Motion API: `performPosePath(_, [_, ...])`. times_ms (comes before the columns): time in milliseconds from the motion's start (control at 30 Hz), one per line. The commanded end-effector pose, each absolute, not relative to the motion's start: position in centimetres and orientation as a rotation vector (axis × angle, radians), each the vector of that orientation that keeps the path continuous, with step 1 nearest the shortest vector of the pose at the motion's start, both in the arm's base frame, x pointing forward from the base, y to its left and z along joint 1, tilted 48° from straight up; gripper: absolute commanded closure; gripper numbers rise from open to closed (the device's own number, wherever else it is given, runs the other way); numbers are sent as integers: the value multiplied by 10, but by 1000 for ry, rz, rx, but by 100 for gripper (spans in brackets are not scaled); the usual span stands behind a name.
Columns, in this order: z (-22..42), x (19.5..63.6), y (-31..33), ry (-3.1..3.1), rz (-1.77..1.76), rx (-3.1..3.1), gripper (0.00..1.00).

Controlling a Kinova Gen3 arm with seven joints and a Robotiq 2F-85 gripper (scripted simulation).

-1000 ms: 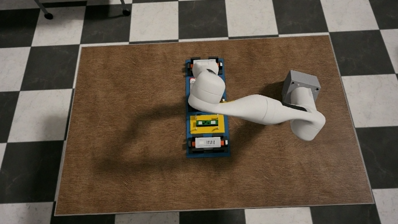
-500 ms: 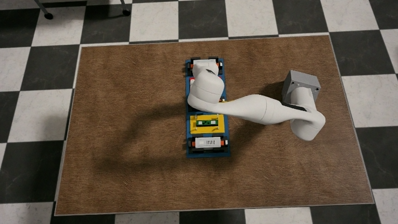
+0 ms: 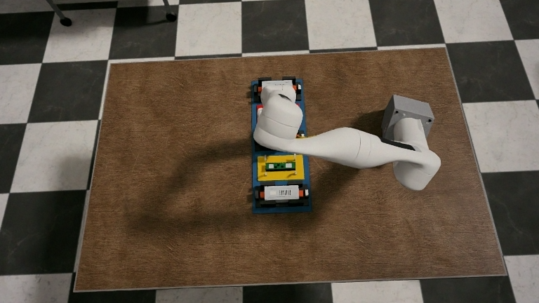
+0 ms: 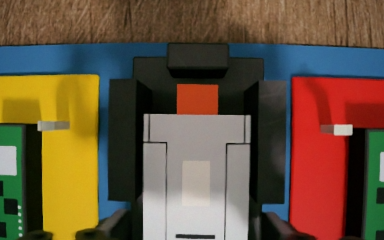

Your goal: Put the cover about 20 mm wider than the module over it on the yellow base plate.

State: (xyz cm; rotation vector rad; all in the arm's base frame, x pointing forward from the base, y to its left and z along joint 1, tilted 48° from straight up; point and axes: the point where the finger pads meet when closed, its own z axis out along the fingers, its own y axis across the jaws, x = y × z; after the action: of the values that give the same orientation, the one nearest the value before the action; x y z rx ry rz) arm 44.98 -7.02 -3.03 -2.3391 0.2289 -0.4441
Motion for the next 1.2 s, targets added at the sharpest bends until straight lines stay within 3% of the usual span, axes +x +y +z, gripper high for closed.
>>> performPosePath(0, [-30,450,-71,230,-446,-2340,30])
performPosePath(900, [-30,450,-71,230,-446,-2340,30])
performPosePath(933, [-30,450,-71,230,-446,-2340,100])
performPosePath(1167, [-30,450,-71,230,-446,-2340,100])
